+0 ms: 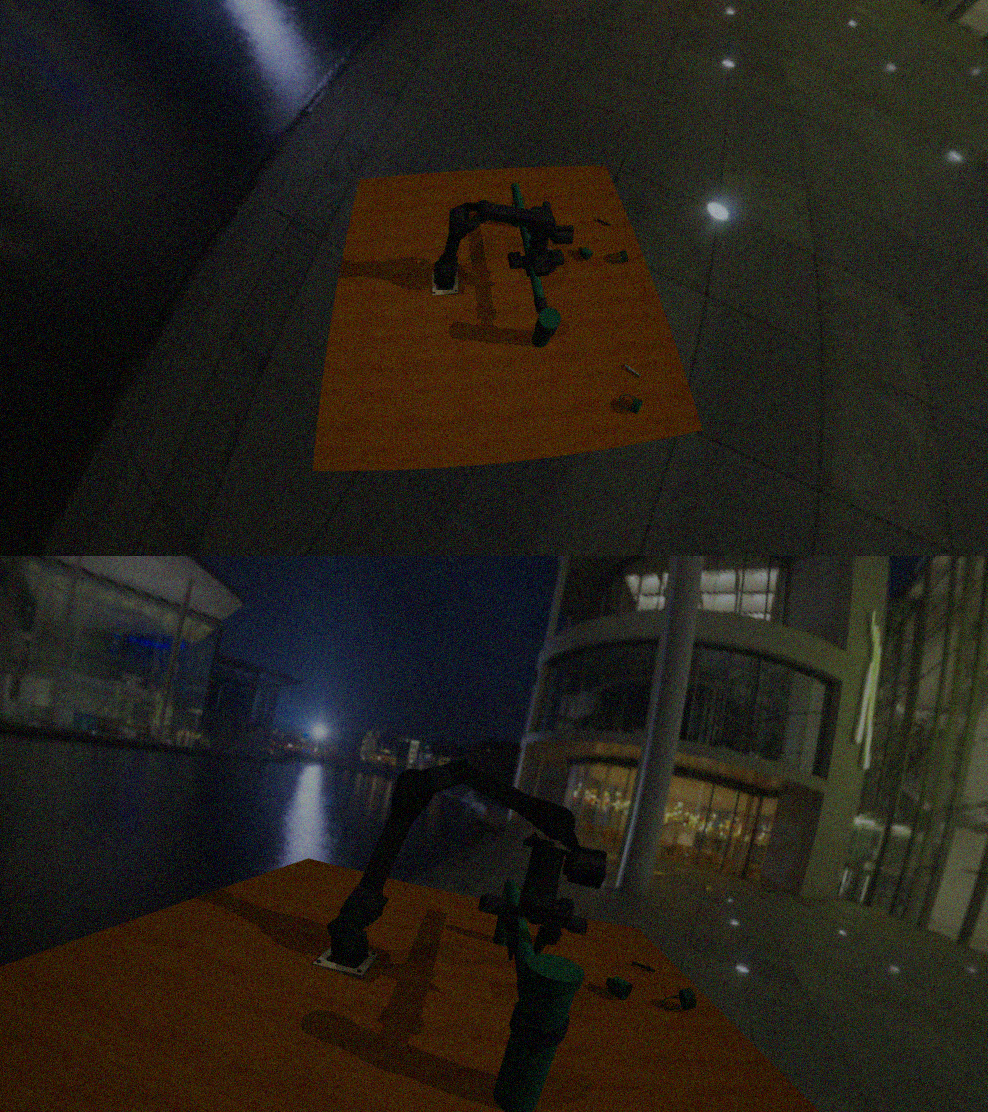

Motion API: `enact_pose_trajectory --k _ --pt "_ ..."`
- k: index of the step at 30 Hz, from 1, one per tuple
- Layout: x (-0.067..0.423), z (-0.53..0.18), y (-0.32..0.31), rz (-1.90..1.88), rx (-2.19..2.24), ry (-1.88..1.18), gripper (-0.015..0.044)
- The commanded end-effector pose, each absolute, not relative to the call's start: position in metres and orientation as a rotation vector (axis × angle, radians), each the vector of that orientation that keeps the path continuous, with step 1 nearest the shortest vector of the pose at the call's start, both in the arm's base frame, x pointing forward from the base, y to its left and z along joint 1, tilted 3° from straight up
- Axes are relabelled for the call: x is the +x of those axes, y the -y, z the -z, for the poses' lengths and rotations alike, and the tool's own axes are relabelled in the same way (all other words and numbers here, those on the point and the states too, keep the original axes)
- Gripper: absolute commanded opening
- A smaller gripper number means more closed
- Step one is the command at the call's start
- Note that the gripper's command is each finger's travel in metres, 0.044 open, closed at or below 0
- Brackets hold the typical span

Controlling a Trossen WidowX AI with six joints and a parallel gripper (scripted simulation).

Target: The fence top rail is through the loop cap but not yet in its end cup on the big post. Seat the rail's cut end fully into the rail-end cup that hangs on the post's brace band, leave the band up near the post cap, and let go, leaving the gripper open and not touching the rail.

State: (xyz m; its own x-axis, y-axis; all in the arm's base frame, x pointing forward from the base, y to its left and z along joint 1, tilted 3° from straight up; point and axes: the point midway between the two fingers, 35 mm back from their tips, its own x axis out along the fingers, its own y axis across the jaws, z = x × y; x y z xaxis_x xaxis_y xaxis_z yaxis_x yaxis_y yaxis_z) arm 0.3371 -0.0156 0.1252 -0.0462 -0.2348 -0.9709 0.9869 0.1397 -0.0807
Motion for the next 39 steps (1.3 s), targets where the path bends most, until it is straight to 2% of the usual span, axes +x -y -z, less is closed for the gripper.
enact_pose_trajectory --k 1,31,39 --pt "0.34 -0.128 0.023 1.246 0.894 -1.136 0.0" --pt "0.34 -0.126 0.032 1.249 0.895 -1.152 0.0" --pt "0.34 -0.126 0.032 1.249 0.895 -1.152 0.021"
